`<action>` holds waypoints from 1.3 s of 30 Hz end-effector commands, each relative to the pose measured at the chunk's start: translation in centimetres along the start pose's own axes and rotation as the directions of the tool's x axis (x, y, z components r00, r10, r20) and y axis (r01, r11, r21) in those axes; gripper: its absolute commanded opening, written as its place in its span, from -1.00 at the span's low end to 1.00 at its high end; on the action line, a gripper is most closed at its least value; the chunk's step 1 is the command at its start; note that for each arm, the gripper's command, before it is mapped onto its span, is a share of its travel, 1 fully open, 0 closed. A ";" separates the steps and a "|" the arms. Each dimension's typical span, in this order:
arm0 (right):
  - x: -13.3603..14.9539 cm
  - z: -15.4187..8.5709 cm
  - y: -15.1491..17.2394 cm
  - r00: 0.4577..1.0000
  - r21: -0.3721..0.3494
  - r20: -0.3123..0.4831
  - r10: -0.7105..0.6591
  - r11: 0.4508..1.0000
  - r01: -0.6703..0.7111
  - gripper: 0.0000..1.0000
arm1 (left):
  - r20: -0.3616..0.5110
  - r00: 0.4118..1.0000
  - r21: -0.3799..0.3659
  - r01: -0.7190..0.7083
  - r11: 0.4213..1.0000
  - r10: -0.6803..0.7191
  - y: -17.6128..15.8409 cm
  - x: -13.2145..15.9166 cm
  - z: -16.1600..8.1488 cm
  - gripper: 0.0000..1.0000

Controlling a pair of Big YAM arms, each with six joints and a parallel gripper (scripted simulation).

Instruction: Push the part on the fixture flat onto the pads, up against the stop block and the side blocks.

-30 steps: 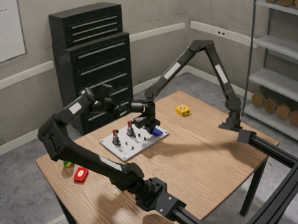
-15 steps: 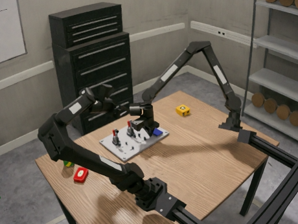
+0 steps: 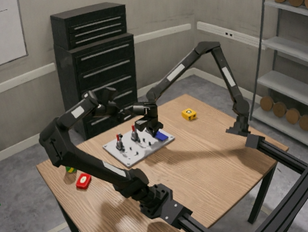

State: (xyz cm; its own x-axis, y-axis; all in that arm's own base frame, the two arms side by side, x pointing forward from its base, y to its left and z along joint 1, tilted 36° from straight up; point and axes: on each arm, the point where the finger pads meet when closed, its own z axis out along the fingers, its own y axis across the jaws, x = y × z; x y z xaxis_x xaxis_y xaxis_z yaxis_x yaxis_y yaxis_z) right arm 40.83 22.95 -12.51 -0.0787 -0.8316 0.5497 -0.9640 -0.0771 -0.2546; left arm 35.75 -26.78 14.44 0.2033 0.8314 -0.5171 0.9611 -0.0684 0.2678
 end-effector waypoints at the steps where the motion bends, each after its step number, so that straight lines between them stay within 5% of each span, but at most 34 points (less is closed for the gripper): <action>1: -1.4 -3.8 -2.3 0.998 0.052 0.049 0.028 0.998 -0.031 -0.99 | 0.008 1.000 -0.011 0.001 1.000 -0.001 0.5 -0.5 -0.3 1.00; 4: -1.4 -4.9 -2.1 0.998 0.051 0.050 0.028 0.998 -0.031 -0.99 | 0.008 1.000 -0.011 0.001 1.000 -0.001 0.5 -0.5 -0.3 1.00; 5: -0.7 -2.9 -1.2 0.999 0.024 0.023 0.025 0.999 -0.026 -0.99 | 0.008 1.000 -0.011 0.001 1.000 -0.001 0.5 -0.5 -0.3 1.00; 10: -0.1 0.0 1.5 1.000 -0.011 -0.018 -0.022 1.000 0.022 -0.99 | 0.008 1.000 -0.011 0.001 1.000 -0.001 0.5 -0.5 -0.3 1.00; 17: -0.8 -1.6 0.7 1.000 0.020 0.009 0.029 0.999 -0.030 -1.00 | 0.008 1.000 -0.011 0.001 1.000 -0.001 0.5 -0.5 -0.3 1.00; 20: -0.4 -2.1 1.3 0.988 0.023 0.022 0.150 0.988 -0.151 -1.00 | 0.008 1.000 -0.011 0.001 1.000 -0.001 0.5 -0.5 -0.3 1.00; 27: -0.3 -3.2 1.7 0.876 0.019 0.068 0.477 0.877 -0.479 -1.00 | 0.008 1.000 -0.011 0.001 1.000 -0.001 0.5 -0.5 -0.3 1.00; 32: 0.7 -2.9 3.1 0.774 0.002 0.057 0.630 0.776 -0.631 -1.00 | 0.008 1.000 -0.011 0.001 1.000 -0.001 0.5 -0.5 -0.3 1.00; 34: 0.7 -2.9 3.1 0.774 0.002 0.057 0.630 0.776 -0.631 -1.00 | 0.008 1.000 -0.011 0.001 1.000 -0.001 0.5 -0.5 -0.3 1.00; 39: 1.5 -2.9 3.8 0.606 -0.014 0.058 0.794 0.607 -0.794 -1.00 | 0.008 1.000 -0.011 0.001 1.000 -0.001 0.5 -0.5 -0.3 1.00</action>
State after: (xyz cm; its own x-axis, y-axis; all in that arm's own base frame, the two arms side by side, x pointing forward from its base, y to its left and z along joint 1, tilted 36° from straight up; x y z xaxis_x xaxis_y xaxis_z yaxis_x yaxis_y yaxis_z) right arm 37.08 22.25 -11.64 -0.6894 -0.6914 0.2158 -0.6733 0.5018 -0.5431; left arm 35.75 -26.78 14.44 0.2033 0.8314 -0.5171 0.9611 -0.0684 0.2678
